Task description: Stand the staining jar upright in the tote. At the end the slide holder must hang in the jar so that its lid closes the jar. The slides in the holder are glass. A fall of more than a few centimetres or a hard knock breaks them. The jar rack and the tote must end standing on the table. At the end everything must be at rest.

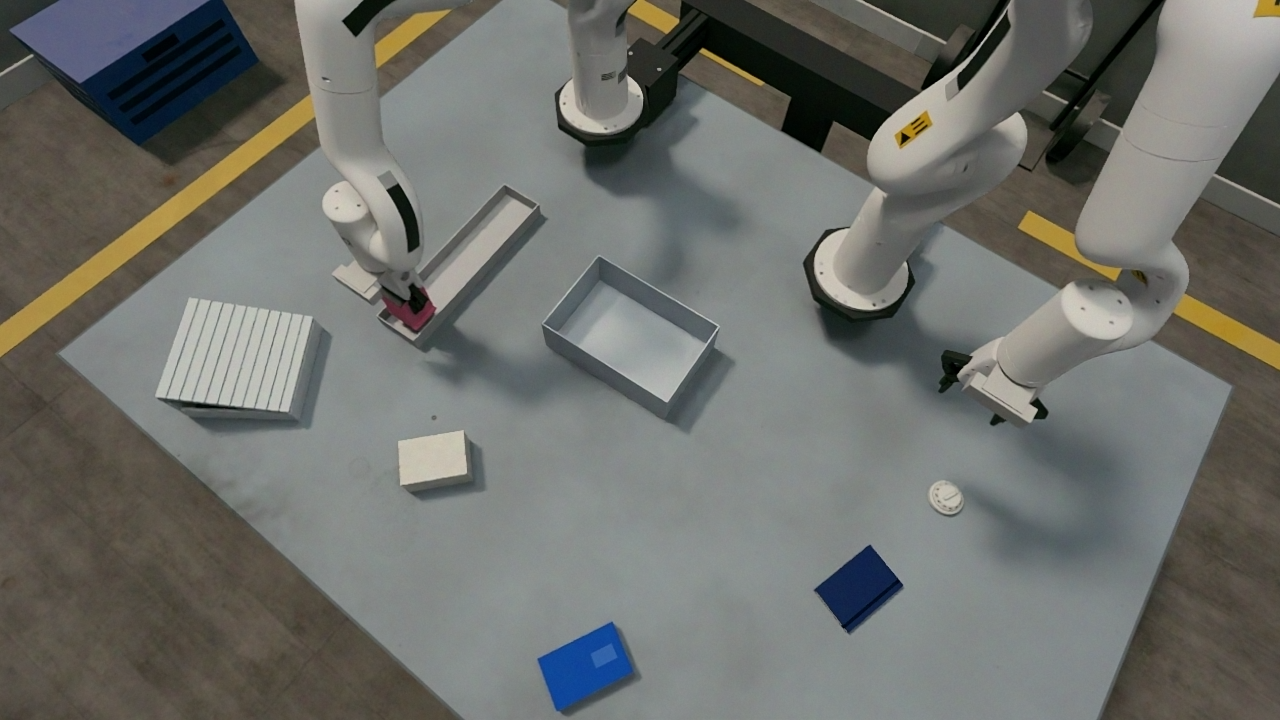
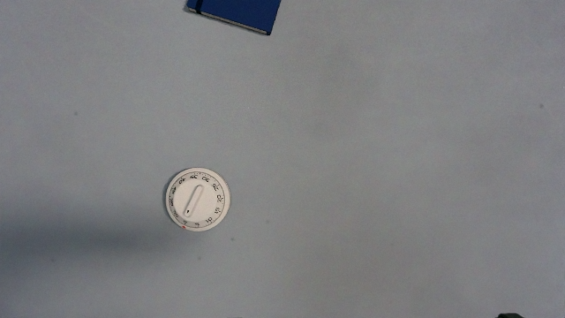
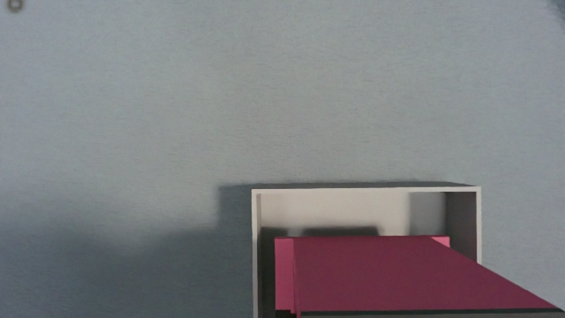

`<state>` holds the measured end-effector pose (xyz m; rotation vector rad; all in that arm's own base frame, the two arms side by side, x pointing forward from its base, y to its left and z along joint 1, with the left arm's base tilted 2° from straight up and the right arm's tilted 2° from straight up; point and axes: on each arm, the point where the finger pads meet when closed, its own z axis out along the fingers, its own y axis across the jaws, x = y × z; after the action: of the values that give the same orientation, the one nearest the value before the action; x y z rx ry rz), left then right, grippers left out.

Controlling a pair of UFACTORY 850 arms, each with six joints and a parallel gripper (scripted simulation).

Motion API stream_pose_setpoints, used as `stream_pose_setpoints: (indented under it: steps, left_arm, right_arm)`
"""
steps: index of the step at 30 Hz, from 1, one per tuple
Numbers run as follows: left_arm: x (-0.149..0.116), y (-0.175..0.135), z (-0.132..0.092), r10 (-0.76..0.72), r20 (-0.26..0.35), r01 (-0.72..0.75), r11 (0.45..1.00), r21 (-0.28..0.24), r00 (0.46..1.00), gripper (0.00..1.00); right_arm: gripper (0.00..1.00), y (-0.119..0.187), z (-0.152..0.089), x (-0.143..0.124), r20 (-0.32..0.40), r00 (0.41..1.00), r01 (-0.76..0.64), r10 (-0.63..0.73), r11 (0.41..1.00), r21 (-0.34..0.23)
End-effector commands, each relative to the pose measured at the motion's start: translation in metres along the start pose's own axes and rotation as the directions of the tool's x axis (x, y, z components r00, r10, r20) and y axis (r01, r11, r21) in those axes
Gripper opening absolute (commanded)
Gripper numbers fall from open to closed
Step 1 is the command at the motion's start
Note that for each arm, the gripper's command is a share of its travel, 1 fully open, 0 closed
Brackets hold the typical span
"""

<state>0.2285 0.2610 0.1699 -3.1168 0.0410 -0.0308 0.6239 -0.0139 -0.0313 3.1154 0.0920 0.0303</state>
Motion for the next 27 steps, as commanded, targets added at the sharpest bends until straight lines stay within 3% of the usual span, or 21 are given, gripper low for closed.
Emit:
stream_pose_setpoints:
  steps: [1,27]
  left_arm:
    - [0.0,-0.001,0.0,0.0,-0.001,0.0,1.0,0.001,1.0,1.0]
    - [0.0,-0.001,0.0,0.0,-0.001,0.0,1.0,0.001,1.0,1.0]
  right_arm:
    - [0.0,0.0,-0.007,0.001,-0.002,1.0,0.0,0.0,1.0,0.0]
    - [0.0,0.0,-0.047,0.001,-0.002,1.0,0.0,0.0,1.0,0.0]
